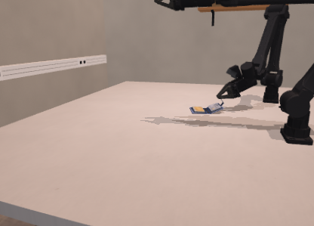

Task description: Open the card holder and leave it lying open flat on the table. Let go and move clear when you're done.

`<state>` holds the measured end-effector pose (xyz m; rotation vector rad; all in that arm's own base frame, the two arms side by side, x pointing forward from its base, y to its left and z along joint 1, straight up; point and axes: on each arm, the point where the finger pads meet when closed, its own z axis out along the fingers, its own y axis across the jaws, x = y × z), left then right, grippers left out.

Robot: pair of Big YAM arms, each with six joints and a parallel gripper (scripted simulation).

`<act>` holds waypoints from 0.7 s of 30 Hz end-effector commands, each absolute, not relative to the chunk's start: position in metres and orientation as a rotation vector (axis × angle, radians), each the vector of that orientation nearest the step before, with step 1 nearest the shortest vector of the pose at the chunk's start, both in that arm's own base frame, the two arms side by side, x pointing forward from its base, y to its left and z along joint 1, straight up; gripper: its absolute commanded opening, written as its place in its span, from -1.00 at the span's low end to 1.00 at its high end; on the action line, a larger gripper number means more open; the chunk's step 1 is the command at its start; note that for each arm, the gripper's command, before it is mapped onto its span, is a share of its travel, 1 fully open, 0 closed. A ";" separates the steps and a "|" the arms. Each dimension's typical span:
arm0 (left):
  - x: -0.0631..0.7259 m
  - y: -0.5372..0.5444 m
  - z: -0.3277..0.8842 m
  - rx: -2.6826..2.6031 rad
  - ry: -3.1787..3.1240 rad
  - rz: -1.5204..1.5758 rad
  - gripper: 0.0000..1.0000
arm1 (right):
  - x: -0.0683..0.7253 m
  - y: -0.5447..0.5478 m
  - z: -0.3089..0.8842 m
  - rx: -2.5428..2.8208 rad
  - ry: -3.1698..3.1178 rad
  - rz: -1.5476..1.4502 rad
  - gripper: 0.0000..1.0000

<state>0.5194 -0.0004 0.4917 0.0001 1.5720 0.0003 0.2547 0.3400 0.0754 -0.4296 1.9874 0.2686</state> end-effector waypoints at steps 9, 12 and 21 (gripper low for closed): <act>0.518 -0.006 0.492 0.000 1.573 -0.012 -0.28 | 0.247 0.338 0.069 -0.413 1.978 0.293 -0.58; 0.518 -0.006 0.492 0.000 1.573 -0.012 -0.28 | 0.245 0.339 0.068 -0.412 1.977 0.296 -0.58; 0.518 -0.006 0.492 0.000 1.573 -0.012 -0.28 | 0.256 0.352 0.085 -0.400 1.952 0.305 -0.15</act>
